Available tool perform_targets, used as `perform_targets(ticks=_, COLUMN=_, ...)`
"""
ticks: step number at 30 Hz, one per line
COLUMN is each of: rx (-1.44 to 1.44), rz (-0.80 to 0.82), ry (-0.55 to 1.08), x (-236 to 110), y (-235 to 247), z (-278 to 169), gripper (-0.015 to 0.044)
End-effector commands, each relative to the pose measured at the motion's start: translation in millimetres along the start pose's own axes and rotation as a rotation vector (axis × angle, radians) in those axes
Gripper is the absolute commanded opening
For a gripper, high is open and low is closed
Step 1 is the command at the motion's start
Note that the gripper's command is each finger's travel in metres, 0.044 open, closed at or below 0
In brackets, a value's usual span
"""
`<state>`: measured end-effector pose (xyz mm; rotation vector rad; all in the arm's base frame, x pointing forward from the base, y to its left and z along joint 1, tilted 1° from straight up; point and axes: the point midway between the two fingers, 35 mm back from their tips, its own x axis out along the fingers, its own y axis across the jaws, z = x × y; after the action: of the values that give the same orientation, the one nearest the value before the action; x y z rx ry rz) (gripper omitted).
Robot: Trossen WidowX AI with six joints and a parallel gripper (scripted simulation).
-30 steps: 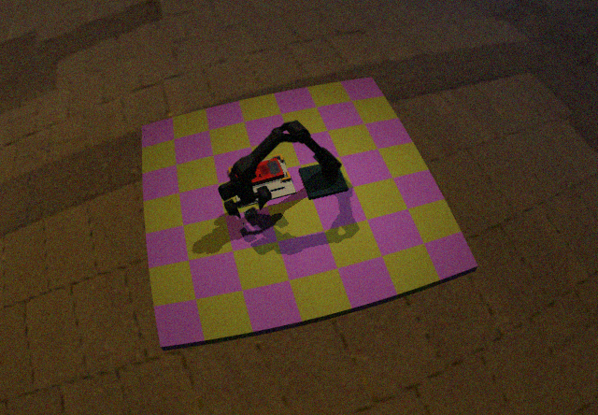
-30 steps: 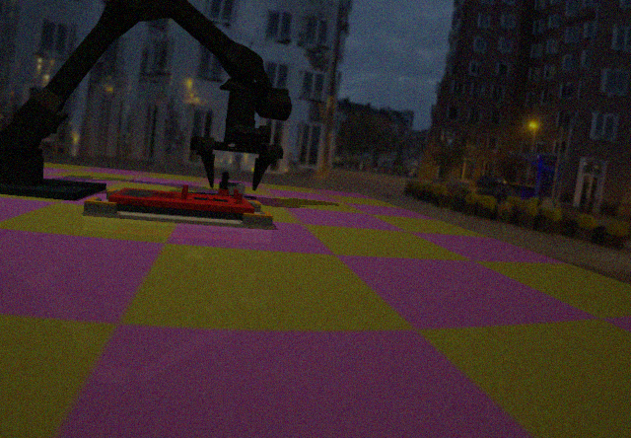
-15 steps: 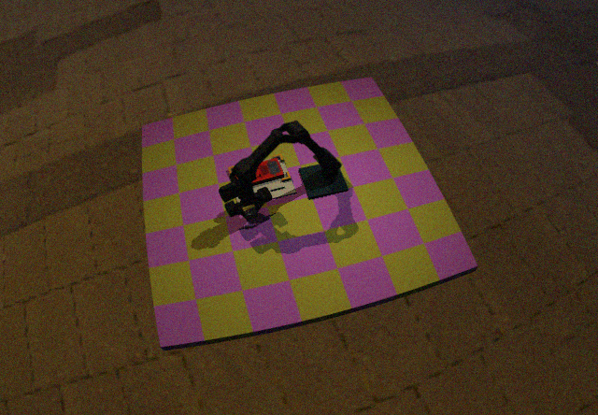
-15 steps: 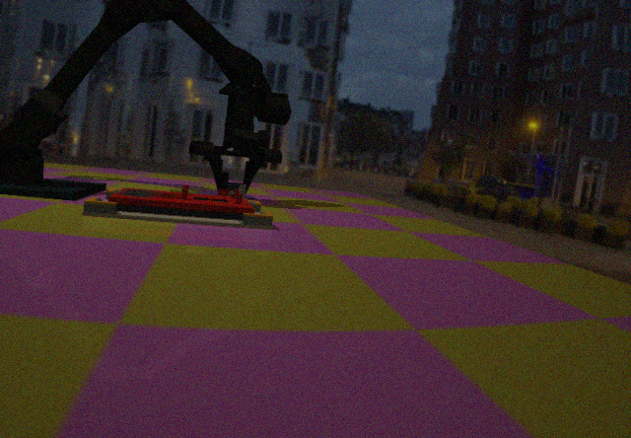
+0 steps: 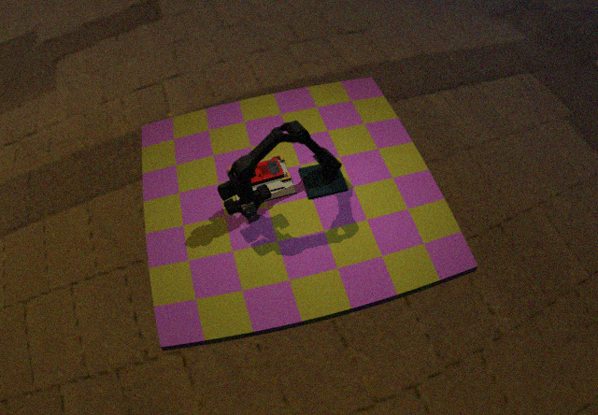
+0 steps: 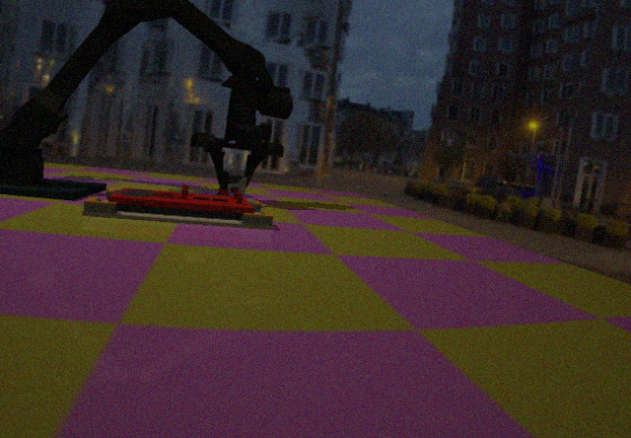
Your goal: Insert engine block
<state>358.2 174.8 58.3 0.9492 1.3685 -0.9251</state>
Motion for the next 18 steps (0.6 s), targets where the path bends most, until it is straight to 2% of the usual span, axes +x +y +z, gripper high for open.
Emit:
perform_targets(ticks=1, rx=0.002, rz=0.012, ry=-0.004, x=-16.0, y=3.9, z=0.2, gripper=0.0000)
perform_targets(ticks=18, rx=-0.001, rz=0.013, ry=-0.004, x=-70.6, y=3.7, z=-0.3, gripper=0.0000)
